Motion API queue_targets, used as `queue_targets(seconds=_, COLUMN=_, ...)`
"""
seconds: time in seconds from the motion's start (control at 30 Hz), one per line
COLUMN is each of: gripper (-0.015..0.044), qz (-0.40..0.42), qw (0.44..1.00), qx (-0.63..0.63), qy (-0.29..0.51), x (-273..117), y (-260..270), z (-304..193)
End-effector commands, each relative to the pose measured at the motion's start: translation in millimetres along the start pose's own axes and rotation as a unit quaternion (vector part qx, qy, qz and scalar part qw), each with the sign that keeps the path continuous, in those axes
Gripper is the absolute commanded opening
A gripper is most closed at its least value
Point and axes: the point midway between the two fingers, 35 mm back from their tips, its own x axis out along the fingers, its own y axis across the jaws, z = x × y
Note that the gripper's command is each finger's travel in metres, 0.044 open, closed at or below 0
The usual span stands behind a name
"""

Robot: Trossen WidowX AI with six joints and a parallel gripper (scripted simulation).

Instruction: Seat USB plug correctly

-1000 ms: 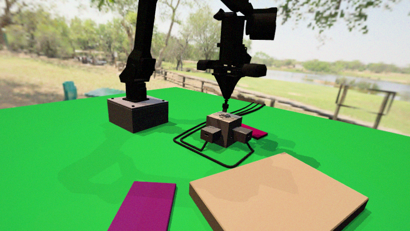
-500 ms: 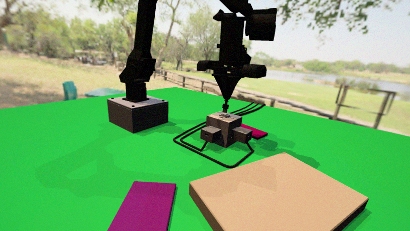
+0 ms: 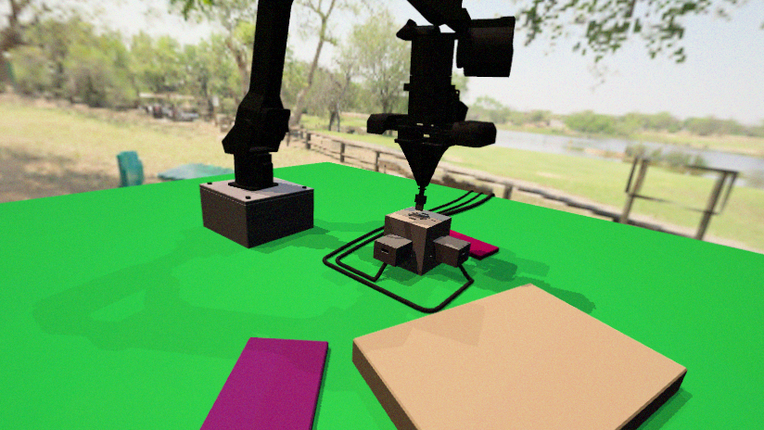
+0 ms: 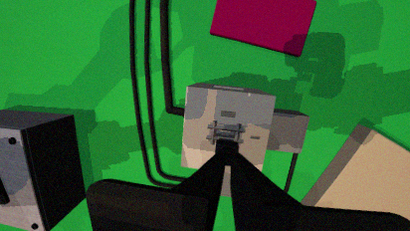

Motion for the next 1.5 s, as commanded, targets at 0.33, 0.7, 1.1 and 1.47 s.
queue_targets(seconds=0.33, gripper=0.0000, qz=0.000, qw=1.000, qx=-0.002, qy=-0.007, x=1.9, y=0.3, z=0.9)
queue_targets(seconds=0.7, gripper=0.0000, qz=0.000, qw=1.000, qx=-0.002, qy=-0.010, x=3.3, y=0.4, z=1.2)
queue_targets(seconds=1.1, gripper=0.0000, qz=0.000, qw=1.000, qx=-0.002, qy=-0.010, x=4.7, y=0.4, z=1.1)
queue_targets(seconds=1.47, gripper=0.0000, qz=0.000, qw=1.000, qx=-0.002, qy=-0.010, x=6.0, y=0.4, z=1.0)
